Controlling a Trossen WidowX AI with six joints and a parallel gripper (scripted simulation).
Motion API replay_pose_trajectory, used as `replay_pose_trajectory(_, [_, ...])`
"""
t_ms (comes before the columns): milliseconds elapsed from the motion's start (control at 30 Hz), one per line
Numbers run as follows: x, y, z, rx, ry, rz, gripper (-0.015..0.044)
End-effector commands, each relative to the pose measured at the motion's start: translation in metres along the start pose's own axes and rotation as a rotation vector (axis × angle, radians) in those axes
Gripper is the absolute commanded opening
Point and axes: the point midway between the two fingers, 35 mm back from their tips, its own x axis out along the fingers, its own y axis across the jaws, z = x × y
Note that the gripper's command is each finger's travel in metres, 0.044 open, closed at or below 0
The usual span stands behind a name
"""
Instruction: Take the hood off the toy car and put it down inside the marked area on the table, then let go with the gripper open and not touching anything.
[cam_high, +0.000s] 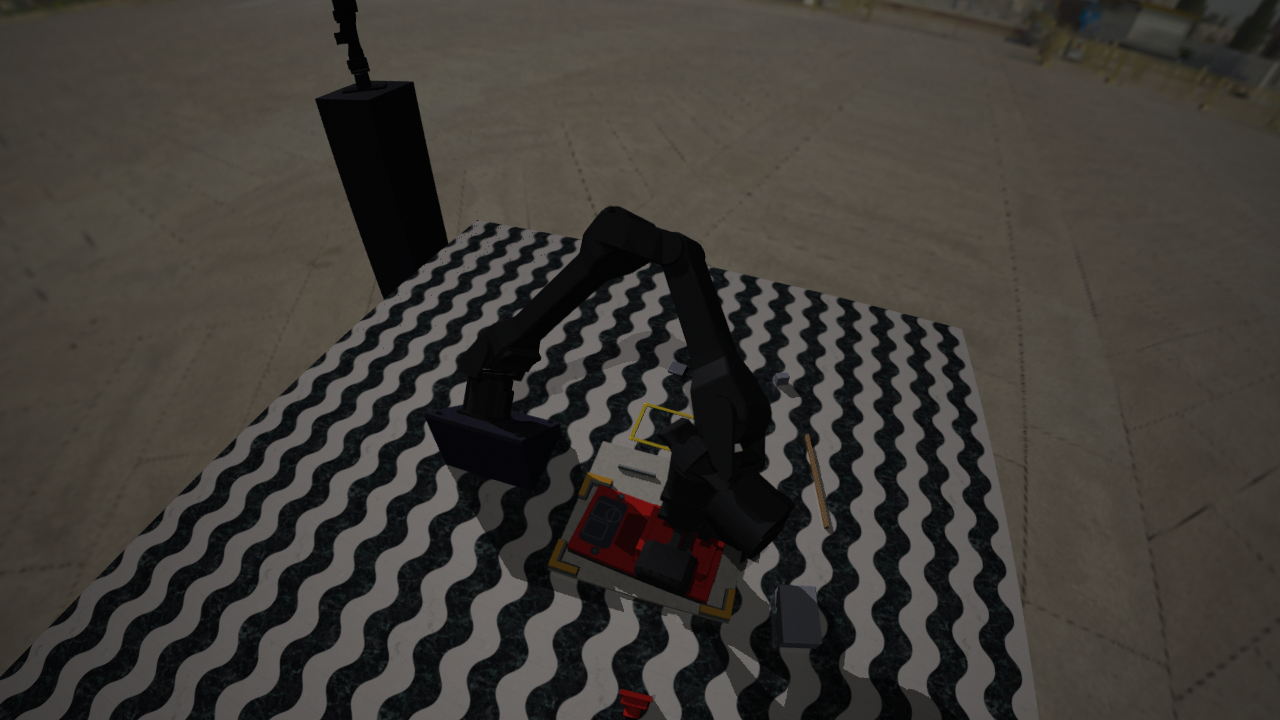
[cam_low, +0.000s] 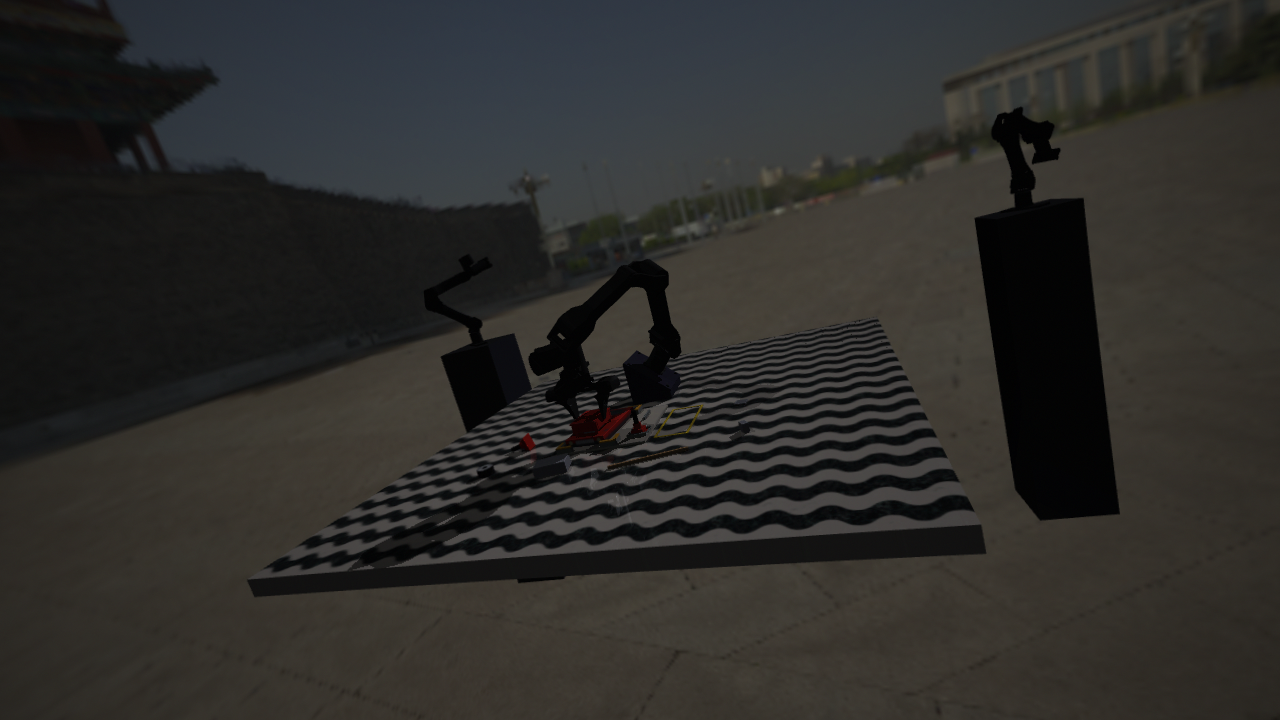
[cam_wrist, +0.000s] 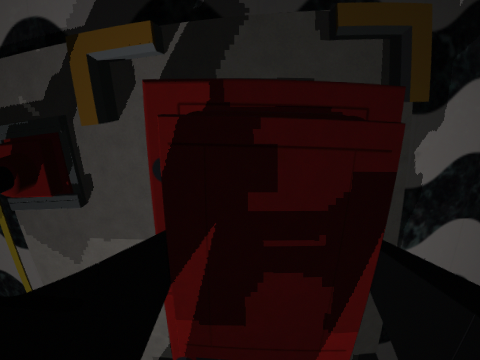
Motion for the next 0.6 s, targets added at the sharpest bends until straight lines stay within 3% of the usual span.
replay_pose_trajectory(0, [-0.003, 0.0, 0.0, -0.005, 0.001, -0.003, 0.0])
replay_pose_trajectory(567, [-0.015, 0.0, 0.0, -0.004, 0.001, -0.003, 0.0])
